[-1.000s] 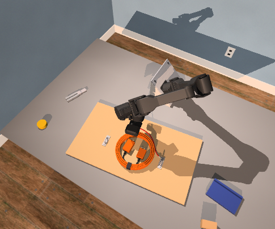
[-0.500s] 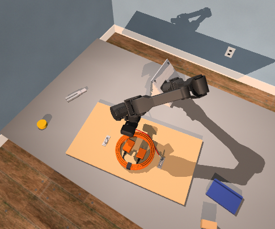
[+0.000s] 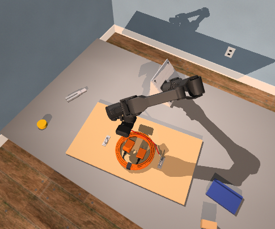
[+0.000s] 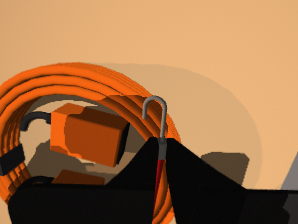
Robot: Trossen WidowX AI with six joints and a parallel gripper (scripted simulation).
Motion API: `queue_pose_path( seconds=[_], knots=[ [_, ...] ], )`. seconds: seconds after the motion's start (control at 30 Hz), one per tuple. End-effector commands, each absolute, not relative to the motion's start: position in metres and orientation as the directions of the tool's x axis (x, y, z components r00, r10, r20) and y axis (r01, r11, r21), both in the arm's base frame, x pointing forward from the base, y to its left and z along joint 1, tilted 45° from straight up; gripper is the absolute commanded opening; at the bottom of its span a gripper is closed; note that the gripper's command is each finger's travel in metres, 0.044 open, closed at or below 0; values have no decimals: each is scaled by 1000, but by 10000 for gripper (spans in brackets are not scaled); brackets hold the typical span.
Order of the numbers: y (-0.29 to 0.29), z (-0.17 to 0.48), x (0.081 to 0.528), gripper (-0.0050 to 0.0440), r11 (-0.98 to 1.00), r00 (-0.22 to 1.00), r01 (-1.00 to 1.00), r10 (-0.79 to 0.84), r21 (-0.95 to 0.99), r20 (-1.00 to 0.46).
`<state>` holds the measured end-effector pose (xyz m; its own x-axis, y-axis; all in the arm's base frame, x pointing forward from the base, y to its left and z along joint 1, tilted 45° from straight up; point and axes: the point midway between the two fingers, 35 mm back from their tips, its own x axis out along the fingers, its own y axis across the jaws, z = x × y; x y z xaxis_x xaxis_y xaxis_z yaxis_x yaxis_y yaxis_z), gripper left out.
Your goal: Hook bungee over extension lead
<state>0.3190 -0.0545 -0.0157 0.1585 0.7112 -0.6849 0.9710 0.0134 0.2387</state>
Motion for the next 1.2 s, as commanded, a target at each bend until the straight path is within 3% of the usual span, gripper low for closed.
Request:
queue_pose_path(
  seconds=[0.0,1.17],
  knots=[
    [-61,-16,327,-50,2,180,967,706,256,-685],
    [-89,-45,356,-50,-64,245,957,698,282,-673]
  ],
)
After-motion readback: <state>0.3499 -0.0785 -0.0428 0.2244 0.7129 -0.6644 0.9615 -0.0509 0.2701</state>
